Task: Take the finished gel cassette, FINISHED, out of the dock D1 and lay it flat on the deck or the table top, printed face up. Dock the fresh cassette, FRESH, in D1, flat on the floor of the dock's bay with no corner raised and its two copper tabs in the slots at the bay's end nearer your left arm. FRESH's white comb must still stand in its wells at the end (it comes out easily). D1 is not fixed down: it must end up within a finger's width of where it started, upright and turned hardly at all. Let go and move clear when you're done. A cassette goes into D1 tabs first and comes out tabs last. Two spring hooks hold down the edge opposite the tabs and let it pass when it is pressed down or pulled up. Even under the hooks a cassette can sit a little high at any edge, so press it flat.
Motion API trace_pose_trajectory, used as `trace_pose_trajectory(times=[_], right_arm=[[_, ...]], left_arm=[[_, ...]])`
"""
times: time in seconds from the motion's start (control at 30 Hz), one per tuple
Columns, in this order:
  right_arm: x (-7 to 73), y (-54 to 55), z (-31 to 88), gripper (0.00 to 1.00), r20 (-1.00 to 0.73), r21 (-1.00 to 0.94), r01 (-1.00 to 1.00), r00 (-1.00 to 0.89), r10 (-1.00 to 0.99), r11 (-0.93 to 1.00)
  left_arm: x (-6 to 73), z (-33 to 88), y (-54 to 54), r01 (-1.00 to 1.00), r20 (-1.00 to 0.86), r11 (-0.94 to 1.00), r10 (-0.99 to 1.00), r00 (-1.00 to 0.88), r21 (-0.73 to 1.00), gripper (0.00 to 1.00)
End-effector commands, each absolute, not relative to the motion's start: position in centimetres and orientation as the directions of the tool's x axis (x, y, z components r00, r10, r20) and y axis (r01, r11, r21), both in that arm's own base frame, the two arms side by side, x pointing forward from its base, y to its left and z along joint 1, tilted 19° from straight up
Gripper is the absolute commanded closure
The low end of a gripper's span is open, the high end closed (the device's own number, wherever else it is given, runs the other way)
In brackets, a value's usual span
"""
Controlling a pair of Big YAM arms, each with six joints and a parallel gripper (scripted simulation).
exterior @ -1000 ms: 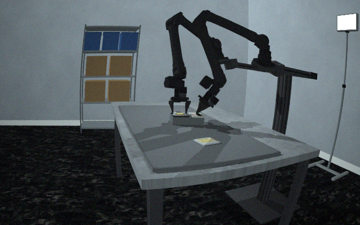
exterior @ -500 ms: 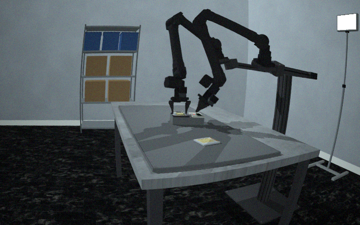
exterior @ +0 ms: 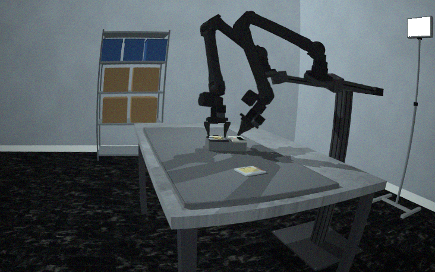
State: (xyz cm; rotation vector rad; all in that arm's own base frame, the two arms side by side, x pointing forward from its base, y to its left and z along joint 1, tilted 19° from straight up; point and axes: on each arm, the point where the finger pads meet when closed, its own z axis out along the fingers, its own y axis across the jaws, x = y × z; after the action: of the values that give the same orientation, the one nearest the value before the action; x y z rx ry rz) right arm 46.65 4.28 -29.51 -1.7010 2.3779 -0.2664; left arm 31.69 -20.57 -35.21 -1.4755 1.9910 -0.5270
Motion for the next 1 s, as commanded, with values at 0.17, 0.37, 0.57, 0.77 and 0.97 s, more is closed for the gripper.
trace_pose_trajectory(times=[0.17, 0.37, 0.57, 0.77, 0.97], right_arm=[[47.0, 4.5, -29.2, 1.00, -0.071, -0.269, -0.910, -0.309, -0.949, 0.316], [47.0, 4.5, -29.2, 1.00, -0.071, -0.269, -0.910, -0.309, -0.949, 0.316], [47.0, 4.5, -29.2, 1.00, -0.071, -0.269, -0.910, -0.309, -0.949, 0.316], [47.0, 4.5, -29.2, 1.00, -0.071, -0.269, -0.910, -0.309, -0.949, 0.316], [47.0, 4.5, -29.2, 1.00, -0.071, -0.269, -0.910, -0.309, -0.949, 0.316]], left_arm=[[32.1, -33.7, -21.9, -0.695, -0.204, 0.288, -0.958, -0.204, -0.659, 1.00], [32.0, -33.3, -22.0, -0.695, -0.204, 0.288, -0.958, -0.204, -0.659, 1.00], [32.0, -33.3, -22.0, -0.695, -0.204, 0.288, -0.958, -0.204, -0.659, 1.00], [31.9, -33.2, -22.0, -0.692, -0.202, 0.287, -0.958, -0.204, -0.662, 1.00], [31.4, -32.7, -22.1, -0.692, -0.202, 0.287, -0.958, -0.204, -0.662, 1.00]])
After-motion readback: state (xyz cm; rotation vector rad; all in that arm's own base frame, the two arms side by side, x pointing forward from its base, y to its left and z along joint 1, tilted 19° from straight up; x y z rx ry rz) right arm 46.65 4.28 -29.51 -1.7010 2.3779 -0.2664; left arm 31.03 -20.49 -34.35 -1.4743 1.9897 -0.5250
